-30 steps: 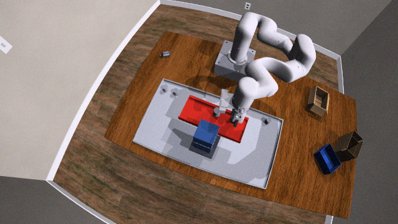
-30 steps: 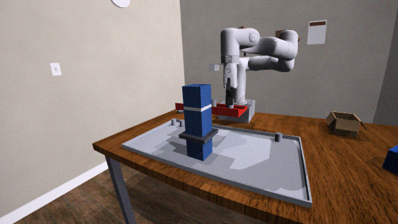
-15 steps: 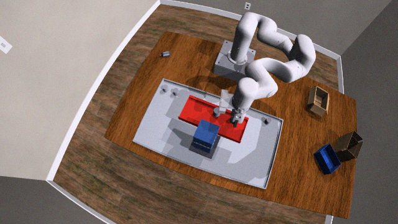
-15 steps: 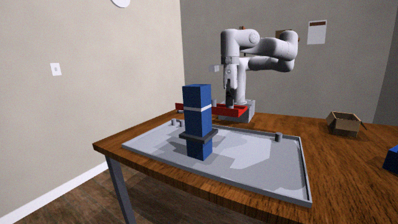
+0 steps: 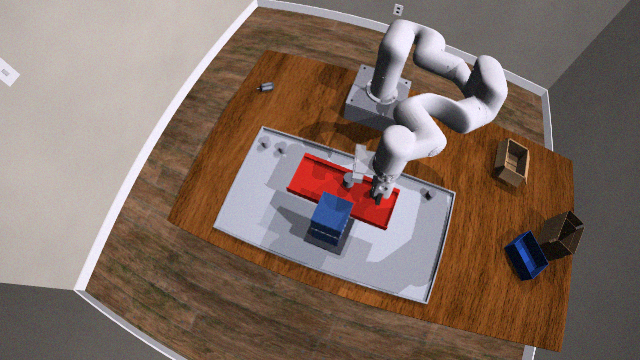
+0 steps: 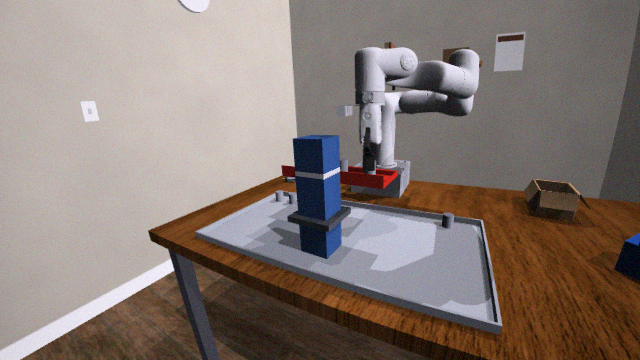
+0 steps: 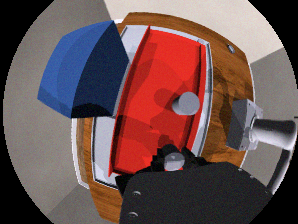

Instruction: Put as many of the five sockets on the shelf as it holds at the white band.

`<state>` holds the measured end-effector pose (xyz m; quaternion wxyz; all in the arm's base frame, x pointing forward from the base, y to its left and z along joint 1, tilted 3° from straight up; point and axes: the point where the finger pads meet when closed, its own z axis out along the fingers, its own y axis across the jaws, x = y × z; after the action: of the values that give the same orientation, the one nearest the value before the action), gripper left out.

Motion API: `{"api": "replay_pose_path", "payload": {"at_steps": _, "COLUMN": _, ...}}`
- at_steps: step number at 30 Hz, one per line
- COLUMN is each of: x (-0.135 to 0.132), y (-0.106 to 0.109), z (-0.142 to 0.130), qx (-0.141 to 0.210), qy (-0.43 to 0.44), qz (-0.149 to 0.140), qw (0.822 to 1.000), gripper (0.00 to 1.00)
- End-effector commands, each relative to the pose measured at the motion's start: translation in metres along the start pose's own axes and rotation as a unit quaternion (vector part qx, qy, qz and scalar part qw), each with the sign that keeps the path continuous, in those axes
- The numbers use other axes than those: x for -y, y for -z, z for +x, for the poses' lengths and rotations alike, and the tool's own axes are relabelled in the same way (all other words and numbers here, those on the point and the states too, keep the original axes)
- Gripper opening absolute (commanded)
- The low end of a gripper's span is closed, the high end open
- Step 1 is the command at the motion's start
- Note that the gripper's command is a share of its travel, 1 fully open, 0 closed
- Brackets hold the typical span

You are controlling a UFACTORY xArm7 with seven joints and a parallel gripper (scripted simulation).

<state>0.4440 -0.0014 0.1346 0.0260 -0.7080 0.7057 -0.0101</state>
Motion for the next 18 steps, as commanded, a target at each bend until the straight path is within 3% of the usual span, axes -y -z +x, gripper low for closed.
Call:
{"api": "replay_pose_path", "payload": {"at_steps": 1, "x": 0.0007, "y": 0.0016, "z": 0.0001, "qx": 0.0, "qy": 0.0, "qz": 0.002, "qw": 1.0, "gripper": 0.0}}
{"api": "replay_pose_path", "payload": {"at_steps": 11, "x": 0.0007, "y": 0.0009, "z": 0.0, "qx": 0.0, "qy": 0.0, "qz": 0.002, "qw": 1.0, "gripper": 0.0}}
{"api": "replay_pose_path", "payload": {"at_steps": 12, "x": 0.0007, "y": 0.0009, "z": 0.0, "qx": 0.0, "qy": 0.0, "qz": 0.002, "qw": 1.0, "gripper": 0.52}}
{"api": "replay_pose_path", "payload": {"at_steps": 18, "x": 0.0007, "y": 0.0009, "z": 0.0, "qx": 0.0, "qy": 0.0, "qz": 0.002, "qw": 1.0, "gripper": 0.52}}
